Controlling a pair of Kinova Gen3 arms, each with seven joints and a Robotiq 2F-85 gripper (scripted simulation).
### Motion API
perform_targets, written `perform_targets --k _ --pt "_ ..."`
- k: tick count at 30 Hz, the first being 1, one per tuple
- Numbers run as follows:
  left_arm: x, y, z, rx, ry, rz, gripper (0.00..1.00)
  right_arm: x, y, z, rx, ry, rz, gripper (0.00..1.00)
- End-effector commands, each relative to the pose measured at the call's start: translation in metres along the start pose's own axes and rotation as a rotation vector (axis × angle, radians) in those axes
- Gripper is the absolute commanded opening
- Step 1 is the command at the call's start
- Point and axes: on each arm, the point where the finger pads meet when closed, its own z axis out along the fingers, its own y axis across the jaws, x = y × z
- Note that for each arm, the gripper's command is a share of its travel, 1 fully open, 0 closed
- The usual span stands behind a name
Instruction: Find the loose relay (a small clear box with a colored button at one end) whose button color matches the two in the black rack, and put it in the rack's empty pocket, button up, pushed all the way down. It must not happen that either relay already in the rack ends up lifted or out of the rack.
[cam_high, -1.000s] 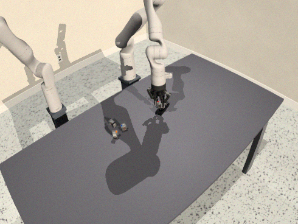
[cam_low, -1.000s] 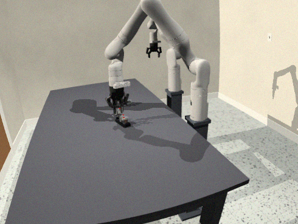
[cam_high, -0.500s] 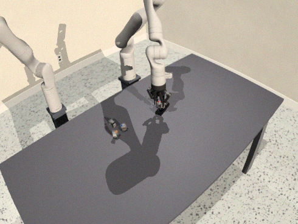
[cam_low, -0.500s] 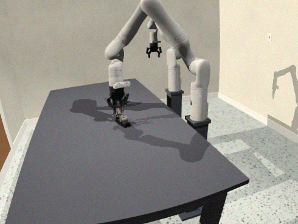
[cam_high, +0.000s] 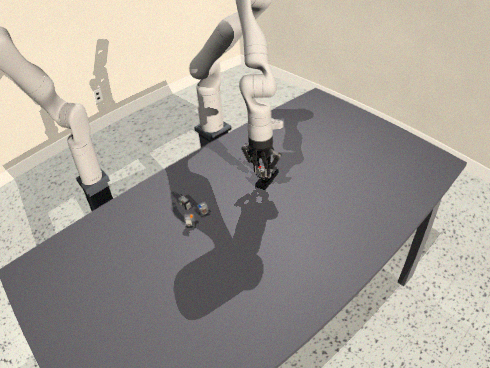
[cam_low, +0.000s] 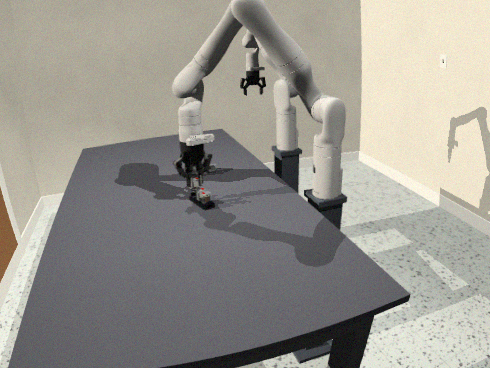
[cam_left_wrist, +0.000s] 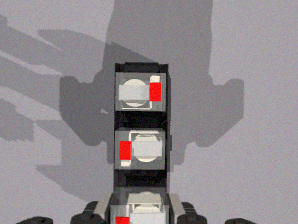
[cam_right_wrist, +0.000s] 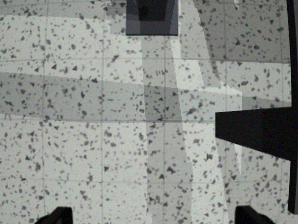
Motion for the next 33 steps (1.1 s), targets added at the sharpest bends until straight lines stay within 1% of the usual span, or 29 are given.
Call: perform_targets --k 1,6,33 --pt "0.001 0.002 0.001 -0.002 0.003 -0.004 0.346 -0.001 -0.003 0.001 0.000 -0.007 0.015 1.000" --pt "-0.001 0.002 0.003 -0.004 -0.001 -0.004 0.346 -0.001 -0.003 0.001 0.000 -0.007 0.015 1.000" --pt "0.001 0.000 0.012 0.000 0.004 -0.003 0.346 -0.001 -0.003 0.001 0.000 -0.007 0.015 1.000"
